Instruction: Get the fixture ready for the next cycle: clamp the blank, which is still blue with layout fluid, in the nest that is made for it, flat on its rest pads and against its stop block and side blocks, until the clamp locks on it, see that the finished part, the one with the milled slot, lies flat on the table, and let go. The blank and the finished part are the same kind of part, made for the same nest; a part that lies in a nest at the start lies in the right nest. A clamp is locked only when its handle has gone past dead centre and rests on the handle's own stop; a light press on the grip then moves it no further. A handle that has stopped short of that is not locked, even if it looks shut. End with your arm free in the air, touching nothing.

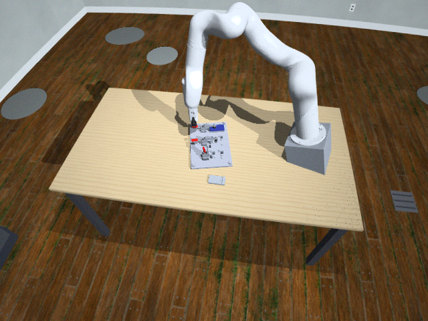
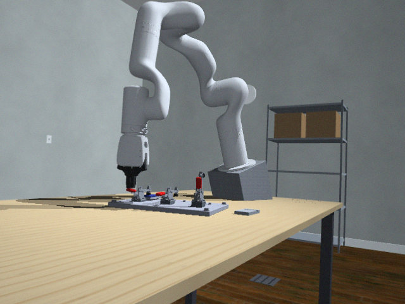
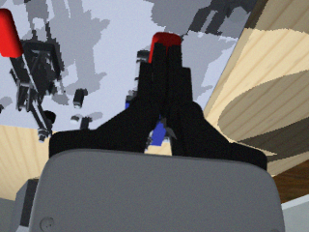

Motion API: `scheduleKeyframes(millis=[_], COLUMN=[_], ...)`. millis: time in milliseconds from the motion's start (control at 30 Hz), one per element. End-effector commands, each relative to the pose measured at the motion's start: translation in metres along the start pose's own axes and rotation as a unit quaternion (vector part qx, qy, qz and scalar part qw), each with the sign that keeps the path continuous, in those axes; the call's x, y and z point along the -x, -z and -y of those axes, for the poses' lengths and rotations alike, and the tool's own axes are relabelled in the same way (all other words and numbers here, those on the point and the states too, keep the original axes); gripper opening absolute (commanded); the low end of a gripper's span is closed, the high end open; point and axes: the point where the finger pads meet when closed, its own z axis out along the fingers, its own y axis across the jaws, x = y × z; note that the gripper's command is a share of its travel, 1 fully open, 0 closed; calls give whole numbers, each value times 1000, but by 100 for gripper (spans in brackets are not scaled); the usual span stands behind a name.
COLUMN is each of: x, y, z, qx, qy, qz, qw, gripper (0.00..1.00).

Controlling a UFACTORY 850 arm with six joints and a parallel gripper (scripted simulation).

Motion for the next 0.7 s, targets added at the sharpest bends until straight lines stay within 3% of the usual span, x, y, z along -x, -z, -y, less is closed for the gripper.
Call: scheduleKeyframes(millis=[0, 667], x=[-1, -1], y=[0, -3], z=[0, 0], qx=[0, 0], qy=[0, 0], qz=[-1, -1], qw=[1000, 1000], gripper=[0, 0])
